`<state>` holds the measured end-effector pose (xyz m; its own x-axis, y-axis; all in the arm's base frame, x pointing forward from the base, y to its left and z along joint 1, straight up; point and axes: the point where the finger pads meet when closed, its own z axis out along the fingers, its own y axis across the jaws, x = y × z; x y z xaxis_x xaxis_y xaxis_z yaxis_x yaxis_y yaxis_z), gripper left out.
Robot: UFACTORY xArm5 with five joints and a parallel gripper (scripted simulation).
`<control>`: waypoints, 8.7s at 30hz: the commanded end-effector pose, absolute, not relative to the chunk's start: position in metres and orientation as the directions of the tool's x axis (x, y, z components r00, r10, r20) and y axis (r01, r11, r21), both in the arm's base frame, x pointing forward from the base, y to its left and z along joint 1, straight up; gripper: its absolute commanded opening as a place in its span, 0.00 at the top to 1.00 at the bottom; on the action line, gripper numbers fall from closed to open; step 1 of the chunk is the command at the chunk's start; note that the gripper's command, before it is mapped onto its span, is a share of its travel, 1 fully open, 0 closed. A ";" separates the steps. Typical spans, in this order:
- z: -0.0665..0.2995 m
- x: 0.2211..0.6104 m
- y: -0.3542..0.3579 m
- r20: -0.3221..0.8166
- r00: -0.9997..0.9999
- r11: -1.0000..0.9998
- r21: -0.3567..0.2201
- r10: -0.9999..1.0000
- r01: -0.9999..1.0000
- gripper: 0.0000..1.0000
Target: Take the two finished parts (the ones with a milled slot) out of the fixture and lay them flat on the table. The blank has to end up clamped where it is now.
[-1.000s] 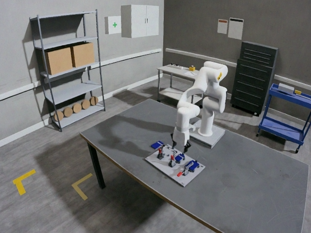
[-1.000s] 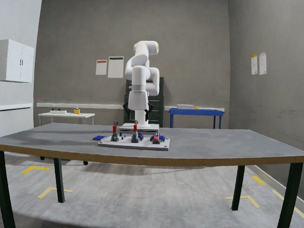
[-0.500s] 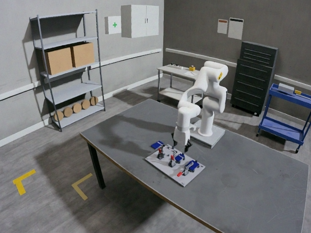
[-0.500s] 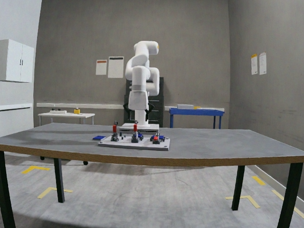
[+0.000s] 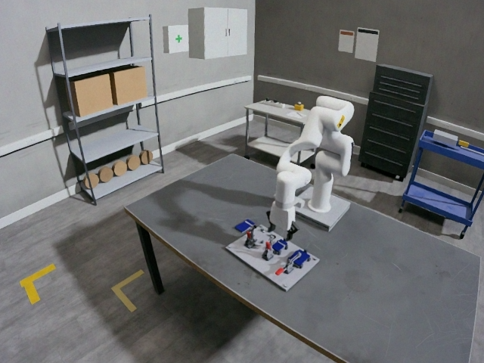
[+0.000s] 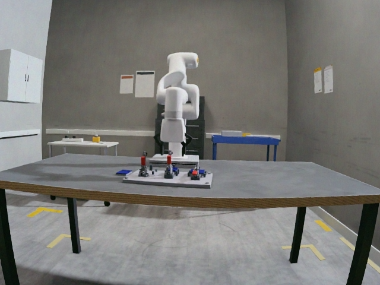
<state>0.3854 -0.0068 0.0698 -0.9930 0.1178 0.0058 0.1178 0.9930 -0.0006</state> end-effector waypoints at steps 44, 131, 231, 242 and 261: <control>0.042 0.387 -0.007 0.002 -0.993 0.993 0.000 0.118 0.118 0.00; 0.005 0.388 -0.007 0.002 -0.993 0.993 0.000 0.118 0.118 1.00; 0.041 0.388 -0.007 0.002 -0.993 0.993 0.000 0.118 0.118 1.00; 0.041 0.388 -0.007 0.002 -0.993 0.993 0.000 0.118 0.118 1.00; 0.066 0.382 -0.006 0.002 -0.993 0.993 0.000 0.118 0.118 1.00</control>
